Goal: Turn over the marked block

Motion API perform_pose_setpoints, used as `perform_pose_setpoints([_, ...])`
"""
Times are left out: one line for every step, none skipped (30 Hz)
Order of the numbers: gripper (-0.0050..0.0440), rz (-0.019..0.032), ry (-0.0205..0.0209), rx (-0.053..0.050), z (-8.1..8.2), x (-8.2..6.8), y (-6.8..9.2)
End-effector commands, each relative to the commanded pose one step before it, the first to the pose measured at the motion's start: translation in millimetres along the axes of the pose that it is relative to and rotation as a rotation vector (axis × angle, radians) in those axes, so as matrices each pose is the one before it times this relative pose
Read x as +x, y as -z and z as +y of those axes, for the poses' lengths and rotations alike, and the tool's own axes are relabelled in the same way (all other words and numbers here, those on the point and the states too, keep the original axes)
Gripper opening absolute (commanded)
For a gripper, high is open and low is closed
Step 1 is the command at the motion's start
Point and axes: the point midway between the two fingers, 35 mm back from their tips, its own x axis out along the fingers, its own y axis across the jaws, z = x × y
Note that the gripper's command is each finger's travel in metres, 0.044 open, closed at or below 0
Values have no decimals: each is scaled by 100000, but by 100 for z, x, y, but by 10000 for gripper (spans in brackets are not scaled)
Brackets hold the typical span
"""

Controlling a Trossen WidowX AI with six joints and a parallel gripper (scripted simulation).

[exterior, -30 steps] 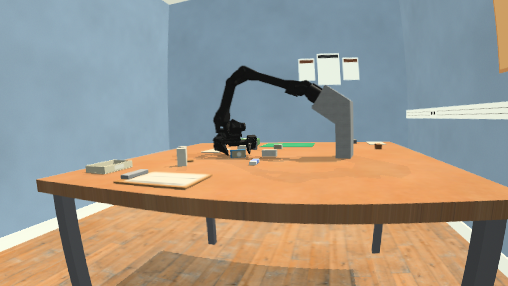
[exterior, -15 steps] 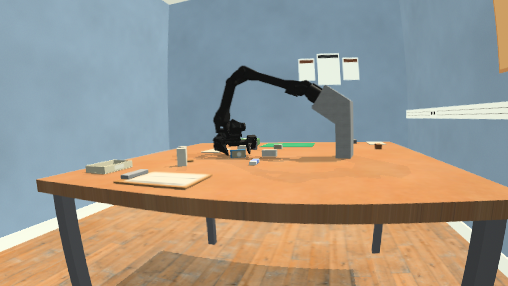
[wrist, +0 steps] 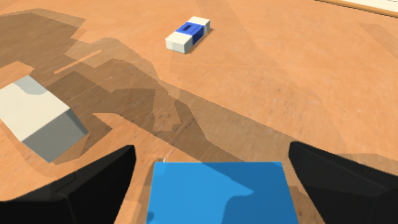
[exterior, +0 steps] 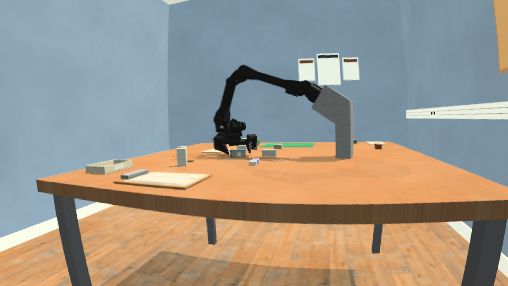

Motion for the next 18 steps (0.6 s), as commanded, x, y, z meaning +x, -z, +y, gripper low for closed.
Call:
perform_pose_setpoints([440,2039,781,-1971,-521,-604,-1623])
perform_pose_setpoints([440,-16,12,12,4,40,-418])
perform_pose_setpoints([440,-18,13,13,5,44,-459])
perform_pose_setpoints([440,-20,14,14,5,47,-496])
perform_pose_setpoints([440,-21,15,15,5,50,-526])
perform_pose_setpoints([440,-22,16,16,5,51,-544])
perform_pose_setpoints([440,-23,17,17,6,52,-547])
perform_pose_setpoints([440,-23,17,17,6,51,-539])
perform_pose_setpoints([440,-23,16,17,5,49,-522])
perform_pose_setpoints([440,0,0,0,0,0,0])
perform_pose_setpoints([440,0,0,0,0,0,0])
perform_pose_setpoints([440,-22,15,16,5,47,-496])
perform_pose_setpoints([440,-21,15,16,4,43,-460])
perform_pose_setpoints([440,-19,13,14,4,39,-418])
perform_pose_setpoints([440,-17,11,13,3,35,-369])
perform_pose_setpoints([440,-15,10,11,3,30,-315])
perform_pose_setpoints([440,-13,9,10,3,24,-259])
perform_pose_setpoints([440,-10,6,7,1,19,-202])
